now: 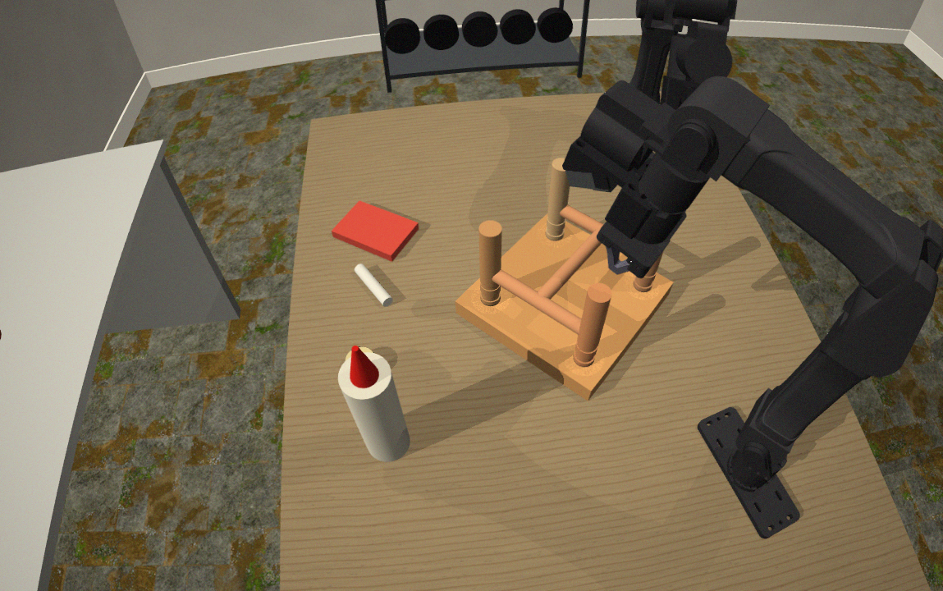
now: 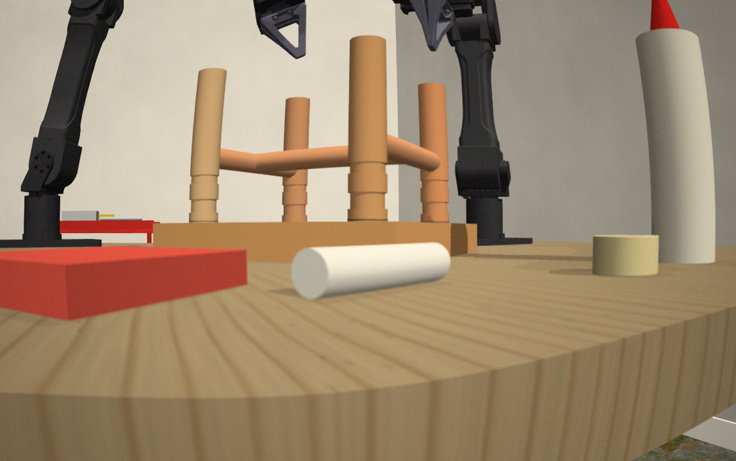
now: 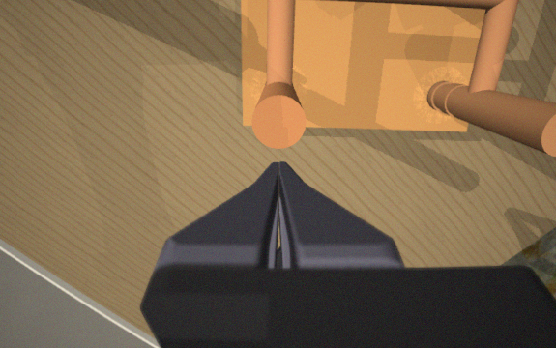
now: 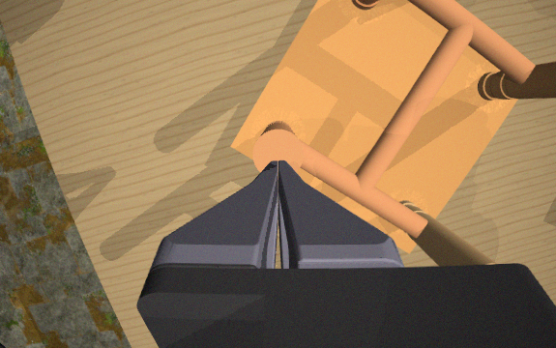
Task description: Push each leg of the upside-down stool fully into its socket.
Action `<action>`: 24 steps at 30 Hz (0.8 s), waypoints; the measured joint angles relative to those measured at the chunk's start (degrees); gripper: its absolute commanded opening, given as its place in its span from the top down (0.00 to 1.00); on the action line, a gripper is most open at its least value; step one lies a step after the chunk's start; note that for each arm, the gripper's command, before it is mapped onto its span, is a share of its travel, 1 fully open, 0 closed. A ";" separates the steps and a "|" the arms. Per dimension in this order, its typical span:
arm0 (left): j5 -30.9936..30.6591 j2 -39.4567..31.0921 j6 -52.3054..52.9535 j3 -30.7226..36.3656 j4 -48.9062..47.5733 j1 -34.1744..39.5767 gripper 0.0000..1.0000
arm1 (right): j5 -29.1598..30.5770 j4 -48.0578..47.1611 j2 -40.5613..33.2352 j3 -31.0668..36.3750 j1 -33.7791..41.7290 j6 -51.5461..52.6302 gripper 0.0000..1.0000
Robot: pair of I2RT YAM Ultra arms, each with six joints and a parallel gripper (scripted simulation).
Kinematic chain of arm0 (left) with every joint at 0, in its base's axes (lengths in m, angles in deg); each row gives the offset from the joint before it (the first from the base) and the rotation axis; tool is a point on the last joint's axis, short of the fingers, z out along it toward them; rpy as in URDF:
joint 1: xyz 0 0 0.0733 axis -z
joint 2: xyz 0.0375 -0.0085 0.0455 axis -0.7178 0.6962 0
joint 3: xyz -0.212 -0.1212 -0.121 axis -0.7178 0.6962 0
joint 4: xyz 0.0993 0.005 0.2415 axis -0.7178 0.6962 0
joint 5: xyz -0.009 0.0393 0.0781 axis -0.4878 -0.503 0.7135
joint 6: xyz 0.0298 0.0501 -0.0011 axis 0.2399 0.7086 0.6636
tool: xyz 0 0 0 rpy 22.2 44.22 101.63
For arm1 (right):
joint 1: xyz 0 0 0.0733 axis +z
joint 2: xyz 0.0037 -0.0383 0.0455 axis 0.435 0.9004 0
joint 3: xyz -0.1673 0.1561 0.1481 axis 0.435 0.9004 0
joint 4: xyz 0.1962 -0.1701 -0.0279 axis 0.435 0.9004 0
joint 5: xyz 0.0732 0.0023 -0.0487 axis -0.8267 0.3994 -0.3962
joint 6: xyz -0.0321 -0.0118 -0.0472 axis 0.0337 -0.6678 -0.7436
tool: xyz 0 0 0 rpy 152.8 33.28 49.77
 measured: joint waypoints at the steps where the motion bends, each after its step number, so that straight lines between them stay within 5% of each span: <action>1: 0.00 0.00 0.00 -0.02 0.00 0.00 1.00 | 0.00 0.20 0.04 0.13 0.00 0.00 1.00; 13: 0.02 -0.31 0.00 0.90 -0.90 -0.90 1.00 | 0.02 -0.81 -0.55 1.31 -0.81 0.00 1.00; 24: 0.22 -4.72 0.02 6.38 -14.71 -10.99 1.00 | 0.28 -12.61 -7.13 8.72 -9.53 0.00 1.00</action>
